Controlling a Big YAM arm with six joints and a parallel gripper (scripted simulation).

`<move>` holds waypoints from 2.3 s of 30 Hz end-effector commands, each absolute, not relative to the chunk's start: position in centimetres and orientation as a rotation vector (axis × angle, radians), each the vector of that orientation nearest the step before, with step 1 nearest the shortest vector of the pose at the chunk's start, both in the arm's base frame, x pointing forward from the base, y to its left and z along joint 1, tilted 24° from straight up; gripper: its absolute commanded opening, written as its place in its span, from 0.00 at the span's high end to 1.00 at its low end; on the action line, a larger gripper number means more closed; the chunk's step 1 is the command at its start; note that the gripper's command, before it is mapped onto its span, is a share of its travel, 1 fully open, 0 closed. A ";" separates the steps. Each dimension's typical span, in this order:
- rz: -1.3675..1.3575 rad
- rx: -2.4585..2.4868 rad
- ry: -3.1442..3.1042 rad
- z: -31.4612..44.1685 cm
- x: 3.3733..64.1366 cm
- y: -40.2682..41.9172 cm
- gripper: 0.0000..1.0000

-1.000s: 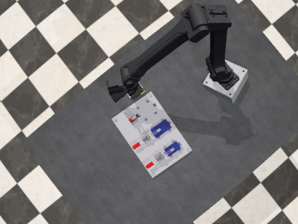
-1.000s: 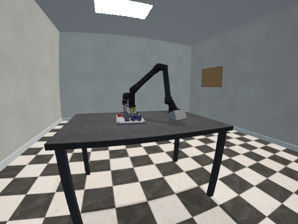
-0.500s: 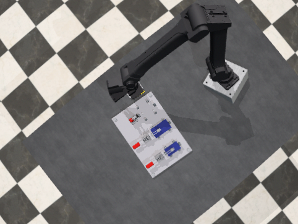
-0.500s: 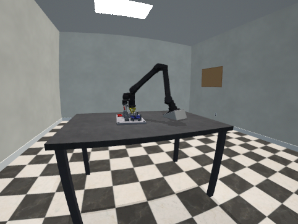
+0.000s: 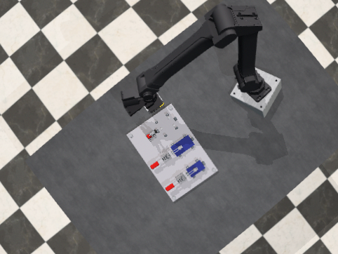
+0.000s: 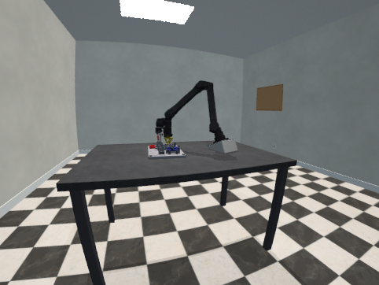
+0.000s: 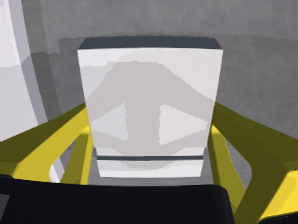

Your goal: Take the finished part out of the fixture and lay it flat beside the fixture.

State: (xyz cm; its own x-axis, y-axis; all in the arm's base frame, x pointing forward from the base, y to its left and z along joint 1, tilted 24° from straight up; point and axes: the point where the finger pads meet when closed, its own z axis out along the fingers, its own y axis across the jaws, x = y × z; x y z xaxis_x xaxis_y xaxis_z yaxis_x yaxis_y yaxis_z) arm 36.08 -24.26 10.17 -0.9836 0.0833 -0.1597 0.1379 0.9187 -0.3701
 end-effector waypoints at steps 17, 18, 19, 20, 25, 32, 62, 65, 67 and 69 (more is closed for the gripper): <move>-0.588 0.171 2.930 10.1 36.6 -25.1 1.00; -0.588 0.171 2.930 10.1 36.6 -25.1 1.00; -0.588 0.171 2.930 10.1 36.6 -25.1 1.00; -0.588 0.171 2.930 10.1 36.6 -25.1 1.00; -0.588 0.172 2.930 10.1 36.6 -25.1 1.00; -0.586 0.171 2.934 10.0 36.5 -25.1 1.00; -0.580 0.169 2.949 9.3 35.9 -24.7 1.00; -0.580 0.169 2.949 9.3 35.9 -24.7 1.00; -0.579 0.169 2.949 9.3 35.9 -24.7 1.00; -0.579 0.168 2.950 9.3 35.8 -24.7 1.00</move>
State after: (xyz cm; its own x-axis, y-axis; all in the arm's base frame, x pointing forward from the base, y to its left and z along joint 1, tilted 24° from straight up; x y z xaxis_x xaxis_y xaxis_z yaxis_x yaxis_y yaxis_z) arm 36.11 -24.28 10.13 -0.9834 0.0829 -0.1616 0.1383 0.9184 -0.3706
